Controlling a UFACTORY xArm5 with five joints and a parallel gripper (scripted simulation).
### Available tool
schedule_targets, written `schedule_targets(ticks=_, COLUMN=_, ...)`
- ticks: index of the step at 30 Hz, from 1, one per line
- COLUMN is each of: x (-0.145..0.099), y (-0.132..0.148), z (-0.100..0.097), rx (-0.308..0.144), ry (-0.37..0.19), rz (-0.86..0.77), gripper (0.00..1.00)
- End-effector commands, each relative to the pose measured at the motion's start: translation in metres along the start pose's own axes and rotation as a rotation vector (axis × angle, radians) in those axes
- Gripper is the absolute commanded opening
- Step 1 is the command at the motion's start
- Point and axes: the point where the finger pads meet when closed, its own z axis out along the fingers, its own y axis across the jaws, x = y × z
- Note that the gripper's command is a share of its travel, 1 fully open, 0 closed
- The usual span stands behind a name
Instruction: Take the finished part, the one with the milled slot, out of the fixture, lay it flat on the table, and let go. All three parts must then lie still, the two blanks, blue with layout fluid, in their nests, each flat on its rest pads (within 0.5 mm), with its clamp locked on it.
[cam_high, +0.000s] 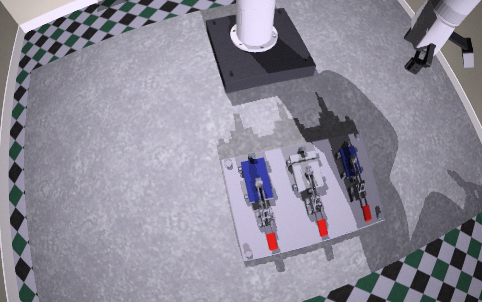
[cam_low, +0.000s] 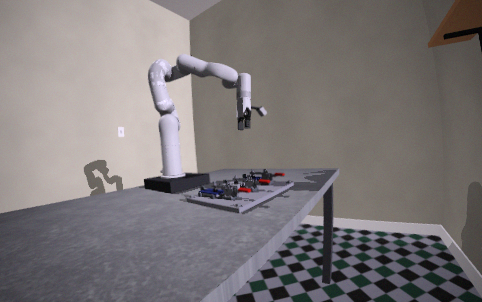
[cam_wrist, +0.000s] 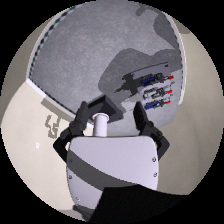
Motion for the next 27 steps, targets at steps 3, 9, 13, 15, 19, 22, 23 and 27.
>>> schedule_targets(ticks=3, x=0.001, y=0.0, z=-0.001, rx=-0.001, ry=0.004, rz=0.0, gripper=1.0)
schedule_targets(ticks=9, x=0.001, y=0.0, z=-0.001, rx=-0.001, ry=0.004, rz=0.0, gripper=1.0)
schedule_targets(ticks=13, x=0.001, y=0.0, z=-0.001, rx=-0.001, ry=0.004, rz=0.0, gripper=1.0)
schedule_targets(ticks=15, x=0.001, y=0.0, z=-0.001, rx=-0.001, ry=0.004, rz=0.0, gripper=1.0)
schedule_targets(ticks=19, x=0.005, y=0.008, z=-0.002, rx=0.0, ry=0.006, rz=0.007, gripper=1.0)
schedule_targets(ticks=22, x=0.021, y=0.042, z=-0.006, rx=0.002, ry=0.017, rz=0.033, gripper=1.0)
schedule_targets(ticks=23, x=0.023, y=0.048, z=-0.006, rx=0.003, ry=0.019, rz=0.037, gripper=1.0)
schedule_targets(ticks=27, x=0.033, y=0.08, z=-0.007, rx=0.003, ry=0.028, rz=0.059, gripper=1.0)
